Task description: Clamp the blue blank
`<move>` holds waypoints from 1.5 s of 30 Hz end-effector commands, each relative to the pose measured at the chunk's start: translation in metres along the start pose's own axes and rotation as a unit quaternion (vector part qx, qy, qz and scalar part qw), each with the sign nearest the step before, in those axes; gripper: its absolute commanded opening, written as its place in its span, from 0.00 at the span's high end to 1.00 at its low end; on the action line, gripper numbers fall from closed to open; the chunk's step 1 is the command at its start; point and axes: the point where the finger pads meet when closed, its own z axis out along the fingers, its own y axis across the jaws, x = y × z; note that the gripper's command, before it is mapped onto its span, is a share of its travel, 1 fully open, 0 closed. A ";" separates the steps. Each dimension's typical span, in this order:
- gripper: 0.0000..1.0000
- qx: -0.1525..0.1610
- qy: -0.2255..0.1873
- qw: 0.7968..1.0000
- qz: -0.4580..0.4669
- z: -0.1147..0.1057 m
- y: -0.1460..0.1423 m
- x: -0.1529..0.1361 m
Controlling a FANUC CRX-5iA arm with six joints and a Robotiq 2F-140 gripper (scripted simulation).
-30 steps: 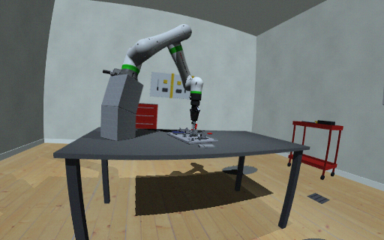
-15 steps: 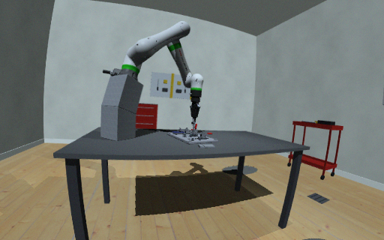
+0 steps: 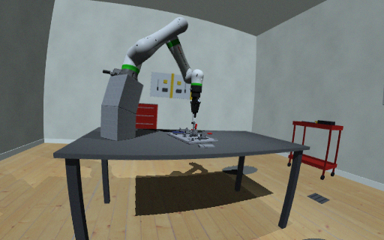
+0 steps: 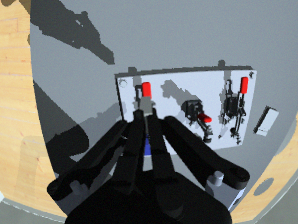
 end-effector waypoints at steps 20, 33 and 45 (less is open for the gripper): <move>0.00 0.000 0.000 1.000 0.000 -0.004 0.000 0.000; 0.00 0.000 0.000 1.000 0.000 -0.004 0.000 0.000; 0.00 0.000 0.000 1.000 0.000 -0.004 0.000 0.000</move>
